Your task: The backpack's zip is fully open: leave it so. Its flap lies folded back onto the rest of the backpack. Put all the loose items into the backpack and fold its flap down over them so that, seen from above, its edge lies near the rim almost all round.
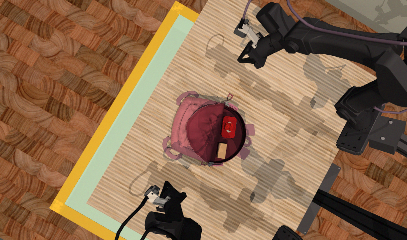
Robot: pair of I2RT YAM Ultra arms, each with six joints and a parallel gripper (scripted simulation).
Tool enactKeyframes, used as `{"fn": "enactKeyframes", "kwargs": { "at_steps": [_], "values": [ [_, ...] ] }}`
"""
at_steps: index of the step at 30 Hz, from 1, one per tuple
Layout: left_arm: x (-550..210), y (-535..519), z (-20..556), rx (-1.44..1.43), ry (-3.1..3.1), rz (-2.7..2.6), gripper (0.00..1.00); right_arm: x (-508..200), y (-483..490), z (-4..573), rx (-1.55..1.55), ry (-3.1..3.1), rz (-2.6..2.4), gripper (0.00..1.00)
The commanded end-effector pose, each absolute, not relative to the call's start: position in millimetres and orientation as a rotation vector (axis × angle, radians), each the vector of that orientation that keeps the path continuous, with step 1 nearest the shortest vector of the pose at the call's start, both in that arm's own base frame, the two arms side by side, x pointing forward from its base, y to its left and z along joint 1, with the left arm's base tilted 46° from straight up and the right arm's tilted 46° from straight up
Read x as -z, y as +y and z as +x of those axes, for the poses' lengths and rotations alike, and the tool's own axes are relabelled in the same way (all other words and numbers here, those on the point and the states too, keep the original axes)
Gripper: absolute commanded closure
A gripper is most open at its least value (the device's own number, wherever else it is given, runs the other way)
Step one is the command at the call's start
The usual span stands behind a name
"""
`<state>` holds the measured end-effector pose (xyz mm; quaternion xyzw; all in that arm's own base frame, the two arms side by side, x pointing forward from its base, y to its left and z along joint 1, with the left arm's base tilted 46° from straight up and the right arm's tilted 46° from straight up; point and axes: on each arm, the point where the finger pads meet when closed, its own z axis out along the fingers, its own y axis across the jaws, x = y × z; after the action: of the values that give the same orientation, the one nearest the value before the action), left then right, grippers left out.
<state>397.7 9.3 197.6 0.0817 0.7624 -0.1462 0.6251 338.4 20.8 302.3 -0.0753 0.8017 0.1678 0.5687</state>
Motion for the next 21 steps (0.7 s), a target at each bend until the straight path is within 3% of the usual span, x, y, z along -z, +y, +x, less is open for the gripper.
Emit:
{"fn": "enactKeyframes", "kwargs": {
  "at_steps": [1, 21],
  "values": [
    [-183.1, -6.0, 394.7, 0.504, 1.853, 0.26, 1.0, -323.1, 40.5, 346.7, -0.499, 1.832, -0.283, 1.0],
    [-164.2, -54.4, 384.3, 1.128, 2.014, 0.5, 1.0, -254.5, 95.0, 432.1, -1.105, 2.02, -0.505, 1.0]
  ]
}}
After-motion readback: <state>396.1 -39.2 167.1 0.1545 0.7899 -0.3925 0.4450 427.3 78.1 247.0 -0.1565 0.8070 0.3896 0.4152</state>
